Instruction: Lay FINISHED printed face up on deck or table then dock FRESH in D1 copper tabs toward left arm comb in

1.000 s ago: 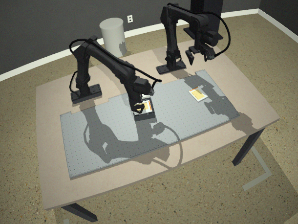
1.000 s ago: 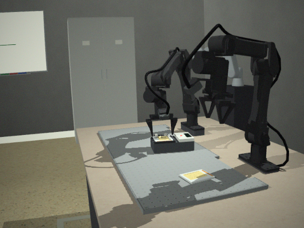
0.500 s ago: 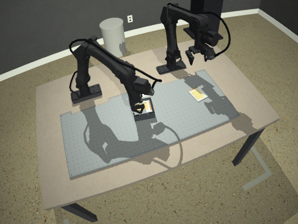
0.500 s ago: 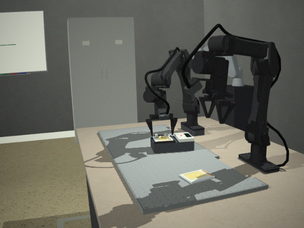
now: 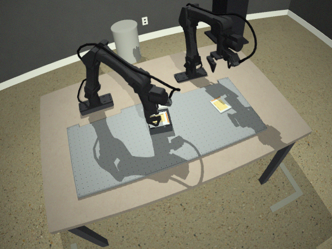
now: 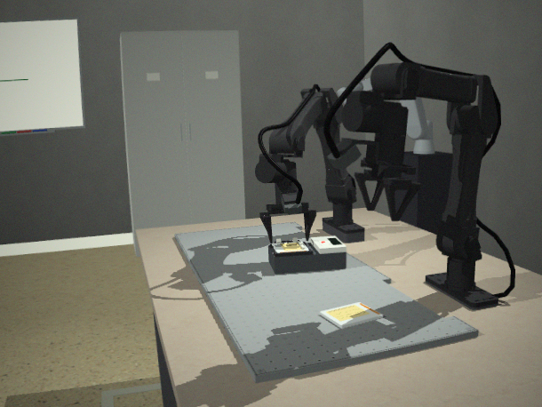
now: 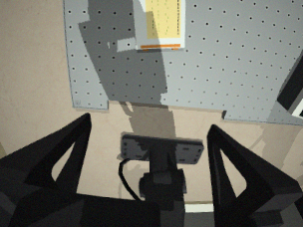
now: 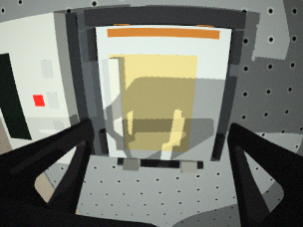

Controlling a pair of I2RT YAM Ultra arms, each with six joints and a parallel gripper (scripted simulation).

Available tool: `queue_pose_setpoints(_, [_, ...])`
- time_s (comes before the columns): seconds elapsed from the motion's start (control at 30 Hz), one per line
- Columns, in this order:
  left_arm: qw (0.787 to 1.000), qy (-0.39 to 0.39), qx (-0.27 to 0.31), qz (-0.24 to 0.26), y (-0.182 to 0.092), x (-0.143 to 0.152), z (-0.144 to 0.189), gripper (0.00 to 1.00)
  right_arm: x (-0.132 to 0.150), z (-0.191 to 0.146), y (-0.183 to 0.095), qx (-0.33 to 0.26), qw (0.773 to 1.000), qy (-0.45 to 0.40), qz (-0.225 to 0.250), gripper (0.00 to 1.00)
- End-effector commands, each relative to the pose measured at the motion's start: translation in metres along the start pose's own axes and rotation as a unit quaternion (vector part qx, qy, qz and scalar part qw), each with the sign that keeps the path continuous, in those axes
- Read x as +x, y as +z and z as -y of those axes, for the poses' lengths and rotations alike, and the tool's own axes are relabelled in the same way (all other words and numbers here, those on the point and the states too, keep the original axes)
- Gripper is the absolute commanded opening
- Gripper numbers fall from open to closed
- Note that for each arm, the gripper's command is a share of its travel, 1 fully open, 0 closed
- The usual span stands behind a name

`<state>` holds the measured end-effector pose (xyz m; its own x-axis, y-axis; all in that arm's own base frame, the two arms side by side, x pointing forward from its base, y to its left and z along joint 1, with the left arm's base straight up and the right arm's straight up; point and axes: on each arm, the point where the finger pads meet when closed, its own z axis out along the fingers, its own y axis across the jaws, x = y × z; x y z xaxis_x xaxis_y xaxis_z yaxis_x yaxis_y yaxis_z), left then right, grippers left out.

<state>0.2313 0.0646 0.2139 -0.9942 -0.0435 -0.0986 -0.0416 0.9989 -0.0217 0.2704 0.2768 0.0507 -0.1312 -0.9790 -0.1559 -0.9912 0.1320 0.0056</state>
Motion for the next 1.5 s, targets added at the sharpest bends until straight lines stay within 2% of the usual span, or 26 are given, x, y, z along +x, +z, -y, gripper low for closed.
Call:
queue_pose_setpoints(0.0, [0.999, 0.001, 0.016, -0.041, -0.0115, -0.0062, -0.0007, 1.0, -0.0116, 0.0036, -0.017, 0.016, 0.999, -0.002, 0.029, 0.98])
queue_pose_setpoints(1.47, [0.999, 0.001, 0.016, -0.041, -0.0115, -0.0062, -0.0007, 1.0, -0.0083, 0.0025, -0.0206, 0.015, 0.999, 0.002, 0.028, 0.98])
